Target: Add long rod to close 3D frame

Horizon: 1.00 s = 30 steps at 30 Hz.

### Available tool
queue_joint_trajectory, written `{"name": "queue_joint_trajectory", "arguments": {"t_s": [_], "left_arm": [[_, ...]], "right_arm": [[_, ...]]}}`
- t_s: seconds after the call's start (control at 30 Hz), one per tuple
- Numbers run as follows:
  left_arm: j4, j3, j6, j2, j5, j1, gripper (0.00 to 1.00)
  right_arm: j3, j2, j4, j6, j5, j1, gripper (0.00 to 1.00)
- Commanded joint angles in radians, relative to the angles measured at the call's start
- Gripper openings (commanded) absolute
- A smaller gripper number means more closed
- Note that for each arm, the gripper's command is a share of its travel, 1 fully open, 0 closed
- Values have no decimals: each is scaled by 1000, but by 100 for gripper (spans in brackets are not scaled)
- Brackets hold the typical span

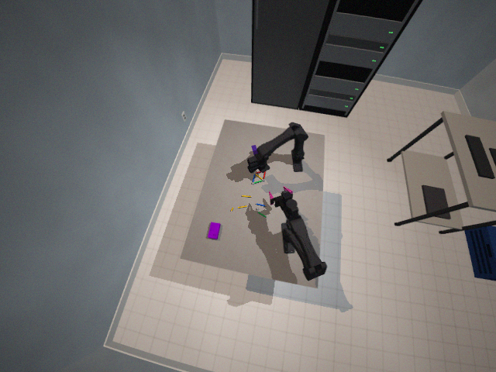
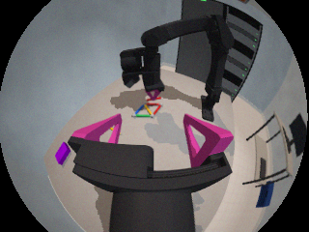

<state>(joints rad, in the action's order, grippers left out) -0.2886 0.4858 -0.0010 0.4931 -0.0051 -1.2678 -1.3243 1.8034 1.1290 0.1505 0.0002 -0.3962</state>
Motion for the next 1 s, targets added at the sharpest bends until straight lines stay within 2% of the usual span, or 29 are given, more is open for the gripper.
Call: {"name": "queue_joint_trajectory", "arguments": {"t_s": [0.0, 0.23, 0.3, 0.53, 0.97], "left_arm": [[6, 4, -5, -22, -9, -13, 100], [6, 4, -5, -22, -9, -13, 100], [6, 4, -5, -22, -9, -13, 100], [6, 4, -2, -13, -4, -7, 100], [6, 4, -2, -13, -4, -7, 100]], "right_arm": [[-1, -43, -2, -25, 1, -10, 0], [-3, -43, -2, -26, 2, -4, 0], [-37, -34, 33, -42, 1, 5, 0], [-49, -32, 44, -345, -15, 12, 0], [-63, -27, 40, -473, -5, 8, 0]]}}
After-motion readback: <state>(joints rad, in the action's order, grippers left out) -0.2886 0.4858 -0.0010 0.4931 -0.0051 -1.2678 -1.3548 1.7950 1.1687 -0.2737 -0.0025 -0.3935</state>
